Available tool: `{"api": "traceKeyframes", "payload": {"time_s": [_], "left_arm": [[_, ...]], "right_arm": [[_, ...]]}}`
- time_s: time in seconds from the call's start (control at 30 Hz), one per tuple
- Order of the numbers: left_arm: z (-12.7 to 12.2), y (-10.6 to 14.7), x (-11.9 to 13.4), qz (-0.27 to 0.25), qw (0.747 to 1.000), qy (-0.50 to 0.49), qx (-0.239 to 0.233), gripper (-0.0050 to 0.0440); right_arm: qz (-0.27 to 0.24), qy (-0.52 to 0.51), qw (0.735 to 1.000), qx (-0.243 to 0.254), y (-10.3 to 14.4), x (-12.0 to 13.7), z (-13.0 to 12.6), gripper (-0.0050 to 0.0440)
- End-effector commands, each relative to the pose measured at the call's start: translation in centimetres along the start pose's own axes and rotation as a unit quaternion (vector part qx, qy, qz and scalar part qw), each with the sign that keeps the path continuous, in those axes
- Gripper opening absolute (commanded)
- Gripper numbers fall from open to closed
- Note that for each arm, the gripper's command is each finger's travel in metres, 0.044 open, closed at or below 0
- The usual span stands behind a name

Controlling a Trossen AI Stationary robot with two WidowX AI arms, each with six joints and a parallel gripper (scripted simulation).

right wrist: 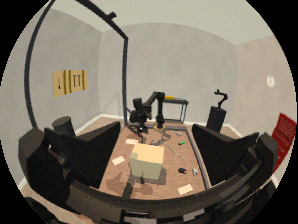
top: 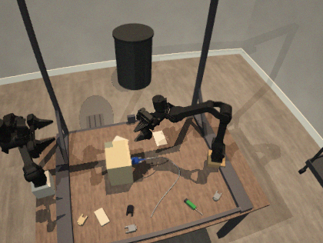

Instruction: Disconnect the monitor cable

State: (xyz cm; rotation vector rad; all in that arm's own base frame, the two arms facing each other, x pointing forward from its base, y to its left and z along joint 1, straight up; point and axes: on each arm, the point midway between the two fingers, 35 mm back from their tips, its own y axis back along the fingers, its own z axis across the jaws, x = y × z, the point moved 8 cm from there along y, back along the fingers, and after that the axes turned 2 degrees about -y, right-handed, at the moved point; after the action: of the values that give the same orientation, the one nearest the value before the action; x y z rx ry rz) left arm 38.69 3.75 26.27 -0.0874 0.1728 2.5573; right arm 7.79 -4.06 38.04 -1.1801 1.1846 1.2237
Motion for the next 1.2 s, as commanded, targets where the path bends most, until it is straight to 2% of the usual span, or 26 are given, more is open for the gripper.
{"api": "traceKeyframes", "payload": {"time_s": [0.0,0.1,0.23,0.43,0.6,0.67,0.73,0.9,1.07,1.17], "left_arm": [[1.1,0.3,0.1,0.000,1.000,0.027,-0.009,0.0440],[0.9,0.3,0.1,0.001,0.999,0.037,-0.008,0.0440],[-0.8,0.5,0.0,0.006,0.993,0.117,-0.004,0.0440],[-4.3,0.9,0.2,0.019,0.964,0.265,-0.001,0.0440],[-6.6,1.4,0.5,0.027,0.928,0.372,-0.002,0.0440],[-6.6,1.4,0.5,0.027,0.928,0.372,-0.002,0.0440],[-7.8,1.6,0.7,0.032,0.898,0.439,-0.004,0.0440],[-10.0,2.2,1.2,0.039,0.842,0.538,-0.010,0.0440],[-11.8,2.7,1.8,0.043,0.775,0.630,-0.018,0.0440],[-12.5,2.9,2.1,0.045,0.749,0.661,-0.021,0.0440]], "right_arm": [[-0.001,0.004,1.000,-0.002,0.0,-0.3,0.1,0.0440],[-0.001,0.004,1.000,-0.002,0.0,-0.3,0.1,0.0440],[-0.001,0.004,1.000,-0.002,0.0,-0.3,0.1,0.0440],[-0.001,0.004,1.000,-0.002,0.0,-0.3,0.1,0.0440],[-0.001,0.004,1.000,-0.002,0.0,-0.3,0.1,0.0440],[-0.001,0.004,1.000,-0.002,0.0,-0.3,0.1,0.0440],[-0.001,0.004,1.000,-0.002,0.0,-0.3,0.1,0.0440],[-0.001,0.004,1.000,-0.002,0.0,-0.3,0.1,0.0440],[-0.001,0.004,1.000,-0.002,0.0,-0.3,0.1,0.0440],[-0.001,0.004,1.000,-0.002,0.0,-0.3,0.1,0.0440]]}}
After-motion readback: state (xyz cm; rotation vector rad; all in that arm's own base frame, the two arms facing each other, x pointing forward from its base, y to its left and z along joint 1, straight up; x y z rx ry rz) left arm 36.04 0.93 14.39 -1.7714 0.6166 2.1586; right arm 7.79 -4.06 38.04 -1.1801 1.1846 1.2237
